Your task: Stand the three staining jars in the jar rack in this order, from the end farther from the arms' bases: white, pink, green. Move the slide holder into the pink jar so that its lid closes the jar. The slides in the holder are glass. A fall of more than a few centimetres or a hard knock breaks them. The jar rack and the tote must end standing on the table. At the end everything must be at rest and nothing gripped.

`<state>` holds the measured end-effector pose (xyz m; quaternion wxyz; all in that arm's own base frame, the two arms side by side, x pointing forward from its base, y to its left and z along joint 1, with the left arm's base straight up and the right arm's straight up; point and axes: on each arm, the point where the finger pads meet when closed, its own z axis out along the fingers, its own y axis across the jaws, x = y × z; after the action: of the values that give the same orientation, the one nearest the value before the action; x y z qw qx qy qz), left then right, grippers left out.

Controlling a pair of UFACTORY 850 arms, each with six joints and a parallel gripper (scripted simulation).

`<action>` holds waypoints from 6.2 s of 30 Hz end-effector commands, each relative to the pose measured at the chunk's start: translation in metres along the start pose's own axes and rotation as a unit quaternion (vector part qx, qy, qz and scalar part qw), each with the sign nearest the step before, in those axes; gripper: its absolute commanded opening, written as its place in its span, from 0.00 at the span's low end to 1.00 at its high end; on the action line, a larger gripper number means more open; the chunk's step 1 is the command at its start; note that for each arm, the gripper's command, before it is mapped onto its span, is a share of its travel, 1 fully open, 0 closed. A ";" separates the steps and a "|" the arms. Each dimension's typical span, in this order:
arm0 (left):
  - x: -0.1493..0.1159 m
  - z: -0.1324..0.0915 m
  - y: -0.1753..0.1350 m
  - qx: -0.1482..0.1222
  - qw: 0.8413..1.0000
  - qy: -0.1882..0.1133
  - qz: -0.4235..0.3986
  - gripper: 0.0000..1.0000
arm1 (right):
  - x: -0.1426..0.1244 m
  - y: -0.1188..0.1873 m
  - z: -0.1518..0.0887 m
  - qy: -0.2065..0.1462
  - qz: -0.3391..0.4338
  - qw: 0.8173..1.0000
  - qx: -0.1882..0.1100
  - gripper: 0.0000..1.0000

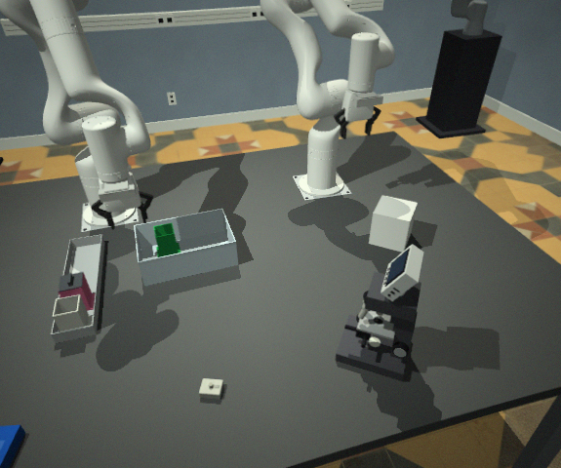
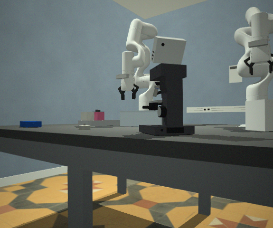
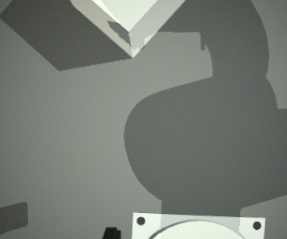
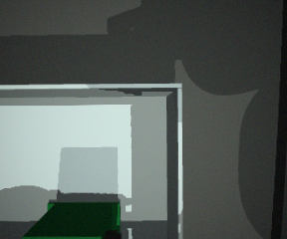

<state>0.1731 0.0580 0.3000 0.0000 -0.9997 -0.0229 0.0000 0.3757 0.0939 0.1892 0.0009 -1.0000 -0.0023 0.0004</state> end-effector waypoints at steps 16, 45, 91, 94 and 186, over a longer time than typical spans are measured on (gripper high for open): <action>0.001 -0.001 0.000 0.000 1.000 0.001 0.000 1.00 | -0.042 -0.074 -0.001 0.001 0.000 1.000 -0.001 1.00; 0.001 -0.001 0.000 0.000 1.000 0.001 0.000 1.00 | -0.054 -0.094 0.014 0.001 0.000 1.000 -0.001 1.00; 0.001 -0.001 0.000 0.000 1.000 0.001 0.000 1.00 | -0.054 -0.094 0.085 0.001 0.000 1.000 -0.001 1.00; 0.001 -0.001 0.000 0.000 1.000 0.001 0.000 1.00 | -0.054 -0.094 0.086 0.001 0.000 1.000 -0.001 1.00; 0.001 -0.001 0.000 0.000 1.000 0.001 0.000 1.00 | -0.054 -0.093 0.127 0.001 0.000 1.000 -0.001 0.00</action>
<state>0.1731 0.0580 0.3000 0.0000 -0.9997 -0.0229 0.0000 0.3208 0.1870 0.0625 0.0000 -1.0000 -0.0020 0.0000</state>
